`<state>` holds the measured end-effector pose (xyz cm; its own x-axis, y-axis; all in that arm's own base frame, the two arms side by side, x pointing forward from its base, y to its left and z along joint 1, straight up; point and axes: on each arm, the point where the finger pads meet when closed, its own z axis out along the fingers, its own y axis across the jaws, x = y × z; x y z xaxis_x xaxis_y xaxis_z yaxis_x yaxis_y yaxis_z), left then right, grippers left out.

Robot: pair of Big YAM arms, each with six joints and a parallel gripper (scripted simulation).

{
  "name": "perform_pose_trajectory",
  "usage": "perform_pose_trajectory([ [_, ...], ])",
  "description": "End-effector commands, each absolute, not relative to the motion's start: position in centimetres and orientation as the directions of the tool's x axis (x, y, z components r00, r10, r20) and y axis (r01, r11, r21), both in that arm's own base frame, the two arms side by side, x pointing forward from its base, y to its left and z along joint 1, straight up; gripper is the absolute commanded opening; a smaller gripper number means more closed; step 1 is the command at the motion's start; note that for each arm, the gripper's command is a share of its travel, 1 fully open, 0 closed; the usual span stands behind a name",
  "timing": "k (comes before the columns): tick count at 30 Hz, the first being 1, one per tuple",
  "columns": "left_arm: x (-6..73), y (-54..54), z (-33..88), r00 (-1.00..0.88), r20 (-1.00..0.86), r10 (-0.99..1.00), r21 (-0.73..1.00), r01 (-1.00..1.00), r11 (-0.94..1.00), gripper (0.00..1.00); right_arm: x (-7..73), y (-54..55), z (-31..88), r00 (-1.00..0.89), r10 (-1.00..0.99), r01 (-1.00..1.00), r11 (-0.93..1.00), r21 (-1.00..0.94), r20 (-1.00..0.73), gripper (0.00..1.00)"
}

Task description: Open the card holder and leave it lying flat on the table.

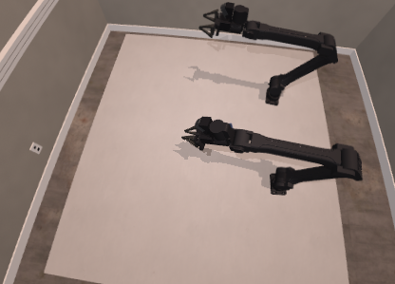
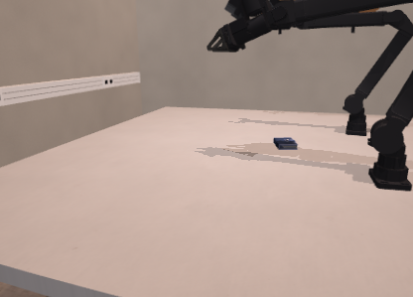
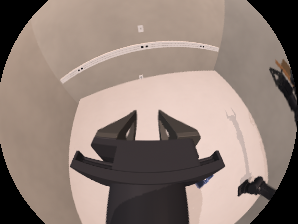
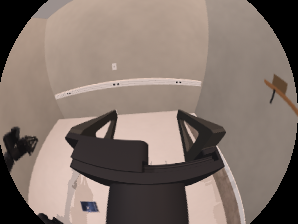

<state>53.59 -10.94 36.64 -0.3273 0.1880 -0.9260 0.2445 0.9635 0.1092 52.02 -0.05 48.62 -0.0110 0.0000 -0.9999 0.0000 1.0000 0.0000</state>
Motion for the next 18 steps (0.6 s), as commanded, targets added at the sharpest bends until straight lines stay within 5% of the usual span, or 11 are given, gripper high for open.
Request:
perform_pose_trajectory([
  [1, 54.6, -12.5, 38.2, -0.324, -0.913, 0.246, 0.155, 0.282, 0.947, 0.34, 51.8, 0.0, 51.4, 0.039, 0.0, 0.0, 1.0, 0.0, -0.999, 1.0],
  [18, 46.9, -25.8, 20.9, -0.508, -0.557, 0.657, 0.187, 0.693, 0.696, 0.34, 51.8, 0.0, 51.4, 0.039, 0.0, 0.0, 1.0, 0.0, -0.999, 1.0],
])
